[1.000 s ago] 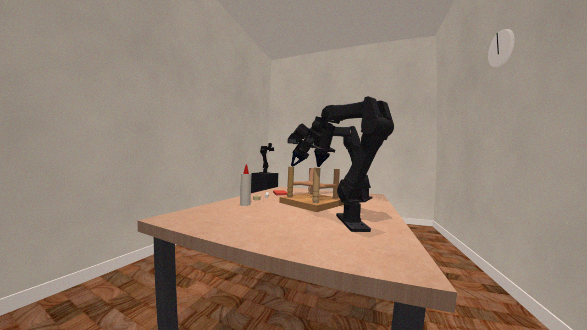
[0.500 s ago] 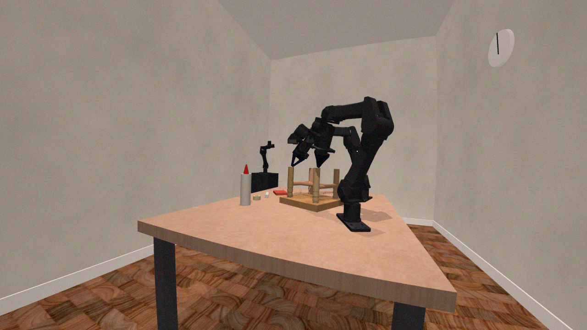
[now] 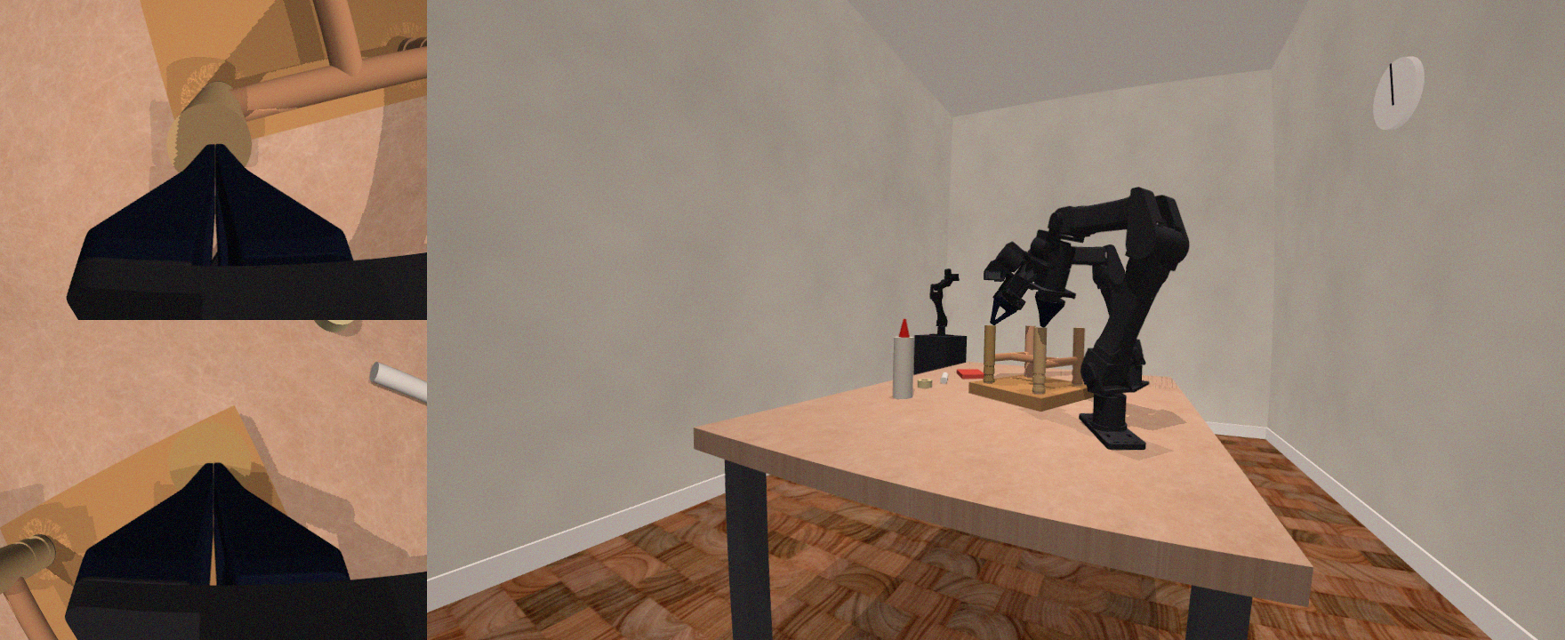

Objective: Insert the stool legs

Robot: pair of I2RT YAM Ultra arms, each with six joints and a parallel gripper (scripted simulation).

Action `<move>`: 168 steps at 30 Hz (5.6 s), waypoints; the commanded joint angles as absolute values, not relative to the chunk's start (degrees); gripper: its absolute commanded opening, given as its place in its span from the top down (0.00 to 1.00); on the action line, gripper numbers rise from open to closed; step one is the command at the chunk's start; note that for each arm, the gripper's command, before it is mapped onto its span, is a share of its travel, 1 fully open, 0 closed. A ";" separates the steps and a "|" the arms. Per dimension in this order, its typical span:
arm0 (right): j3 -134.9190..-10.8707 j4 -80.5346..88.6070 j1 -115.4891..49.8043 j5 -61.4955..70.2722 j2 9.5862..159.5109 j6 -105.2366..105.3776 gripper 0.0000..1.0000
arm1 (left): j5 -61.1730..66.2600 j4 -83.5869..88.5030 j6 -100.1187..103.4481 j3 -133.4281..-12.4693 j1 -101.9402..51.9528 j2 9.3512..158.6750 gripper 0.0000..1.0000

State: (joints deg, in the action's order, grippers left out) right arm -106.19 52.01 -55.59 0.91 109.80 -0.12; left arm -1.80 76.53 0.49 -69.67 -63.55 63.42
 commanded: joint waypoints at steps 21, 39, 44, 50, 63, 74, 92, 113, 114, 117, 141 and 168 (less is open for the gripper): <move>-101.47 61.17 -55.49 0.51 111.50 -0.30 1.00 | -1.02 84.56 0.55 -67.27 -63.46 66.47 1.00; -96.08 57.69 -55.39 1.06 107.29 -0.42 1.00 | -1.32 86.16 1.20 -62.86 -64.06 64.00 1.00; -93.92 56.55 -55.32 1.29 105.96 -0.53 1.00 | -1.62 84.57 1.63 -60.14 -64.38 60.78 1.00; -100.85 45.76 -56.31 2.08 105.54 -0.21 1.00 | -1.97 76.00 1.17 -68.94 -63.97 61.87 1.00; -100.85 45.76 -56.31 2.08 105.54 -0.21 1.00 | -2.53 83.12 1.49 -76.52 -64.50 62.54 1.00; -100.85 45.76 -56.31 2.08 105.54 -0.21 1.00 | -2.67 85.08 1.72 -79.67 -64.22 61.75 1.00; -100.80 47.81 -55.54 1.76 102.54 -0.42 1.00 | -2.64 84.85 1.69 -81.31 -64.57 61.82 1.00; -103.11 52.45 -56.31 1.88 98.08 -0.41 1.00 | -2.64 84.85 1.69 -81.31 -64.57 61.82 1.00; -100.16 52.29 -56.12 1.84 98.33 -0.40 1.00 | -2.64 84.85 1.69 -81.31 -64.57 61.82 1.00; -102.54 52.82 -55.57 2.01 97.67 -0.54 1.00 | -2.64 84.85 1.69 -81.31 -64.57 61.82 1.00; -108.48 75.38 -49.29 0.16 100.56 0.01 1.00 | -0.41 86.65 0.19 -91.89 -78.79 77.93 1.00; -116.43 89.76 -43.70 -0.07 99.73 -0.02 1.00 | 0.24 87.57 0.21 -105.84 -93.29 92.78 1.00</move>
